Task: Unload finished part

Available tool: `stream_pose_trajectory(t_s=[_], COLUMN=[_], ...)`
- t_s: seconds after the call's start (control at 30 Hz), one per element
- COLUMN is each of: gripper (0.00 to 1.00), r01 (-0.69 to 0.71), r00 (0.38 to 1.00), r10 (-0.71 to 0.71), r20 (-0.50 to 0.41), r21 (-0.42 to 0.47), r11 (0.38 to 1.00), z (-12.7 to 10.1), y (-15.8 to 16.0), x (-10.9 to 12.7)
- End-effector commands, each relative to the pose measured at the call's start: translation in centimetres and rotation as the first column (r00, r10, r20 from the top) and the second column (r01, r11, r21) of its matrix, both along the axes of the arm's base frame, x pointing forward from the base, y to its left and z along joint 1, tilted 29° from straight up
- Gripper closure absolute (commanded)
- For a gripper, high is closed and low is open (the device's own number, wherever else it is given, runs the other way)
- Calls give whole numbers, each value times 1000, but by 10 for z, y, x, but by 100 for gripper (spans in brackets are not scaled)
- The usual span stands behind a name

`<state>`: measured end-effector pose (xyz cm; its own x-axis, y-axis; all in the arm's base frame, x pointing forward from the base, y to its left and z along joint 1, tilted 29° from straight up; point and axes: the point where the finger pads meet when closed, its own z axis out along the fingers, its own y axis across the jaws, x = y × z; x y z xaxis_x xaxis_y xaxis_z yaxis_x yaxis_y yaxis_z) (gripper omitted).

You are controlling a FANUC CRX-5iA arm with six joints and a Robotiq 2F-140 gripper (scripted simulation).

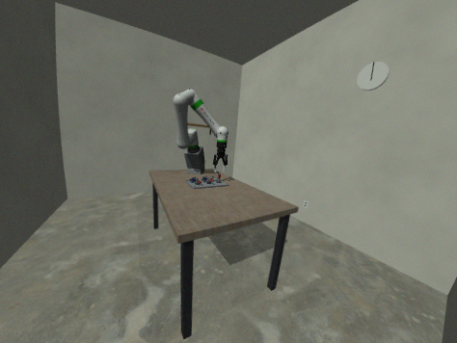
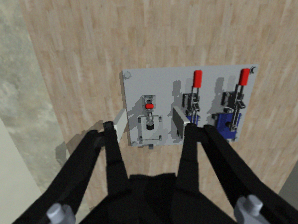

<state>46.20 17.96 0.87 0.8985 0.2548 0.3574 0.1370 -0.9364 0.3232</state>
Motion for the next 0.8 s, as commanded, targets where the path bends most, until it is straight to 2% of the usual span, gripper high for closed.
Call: stream_pose_trajectory(t_s=[0.0,0.77], gripper=[42,42], r01=[0,0], r00=[1000,1000], r10=[0,0], r20=[0,0], r21=[0,0], r11=[1000,1000], z=[0,-2], y=[0,-1], x=[0,-2])
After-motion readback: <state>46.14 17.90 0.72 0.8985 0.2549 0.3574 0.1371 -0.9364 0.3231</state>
